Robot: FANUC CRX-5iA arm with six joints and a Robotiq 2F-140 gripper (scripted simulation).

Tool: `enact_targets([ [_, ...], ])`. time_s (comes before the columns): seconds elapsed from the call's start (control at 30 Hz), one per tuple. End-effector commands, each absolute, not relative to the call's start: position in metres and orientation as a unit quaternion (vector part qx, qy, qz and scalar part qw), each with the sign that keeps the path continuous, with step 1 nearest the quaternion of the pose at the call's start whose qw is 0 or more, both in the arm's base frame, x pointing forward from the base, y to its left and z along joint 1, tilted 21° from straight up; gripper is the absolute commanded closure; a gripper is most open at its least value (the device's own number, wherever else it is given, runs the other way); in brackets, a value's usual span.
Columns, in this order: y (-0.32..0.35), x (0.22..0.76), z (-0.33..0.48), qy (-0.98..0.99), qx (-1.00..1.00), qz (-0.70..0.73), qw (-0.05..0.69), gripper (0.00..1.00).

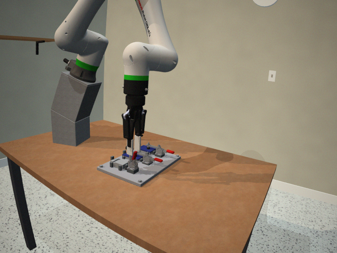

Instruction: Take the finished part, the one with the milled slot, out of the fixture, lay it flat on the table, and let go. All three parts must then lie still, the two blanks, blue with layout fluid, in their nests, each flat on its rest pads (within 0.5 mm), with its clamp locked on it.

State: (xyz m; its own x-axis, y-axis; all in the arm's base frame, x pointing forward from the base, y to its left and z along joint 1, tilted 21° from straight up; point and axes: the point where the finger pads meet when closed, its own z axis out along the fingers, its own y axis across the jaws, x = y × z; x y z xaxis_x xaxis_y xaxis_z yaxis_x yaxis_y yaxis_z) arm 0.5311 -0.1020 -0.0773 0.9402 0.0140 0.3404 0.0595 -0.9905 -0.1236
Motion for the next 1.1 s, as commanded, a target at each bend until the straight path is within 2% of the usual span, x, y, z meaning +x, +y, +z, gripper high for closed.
enact_targets([
  [0.0, -0.103, 0.528, -0.068, -0.019, -0.983, -0.172, 0.066, 0.72],
  [1.07, -0.105, 0.524, -0.056, -0.019, -0.983, -0.172, 0.066, 0.72],
])
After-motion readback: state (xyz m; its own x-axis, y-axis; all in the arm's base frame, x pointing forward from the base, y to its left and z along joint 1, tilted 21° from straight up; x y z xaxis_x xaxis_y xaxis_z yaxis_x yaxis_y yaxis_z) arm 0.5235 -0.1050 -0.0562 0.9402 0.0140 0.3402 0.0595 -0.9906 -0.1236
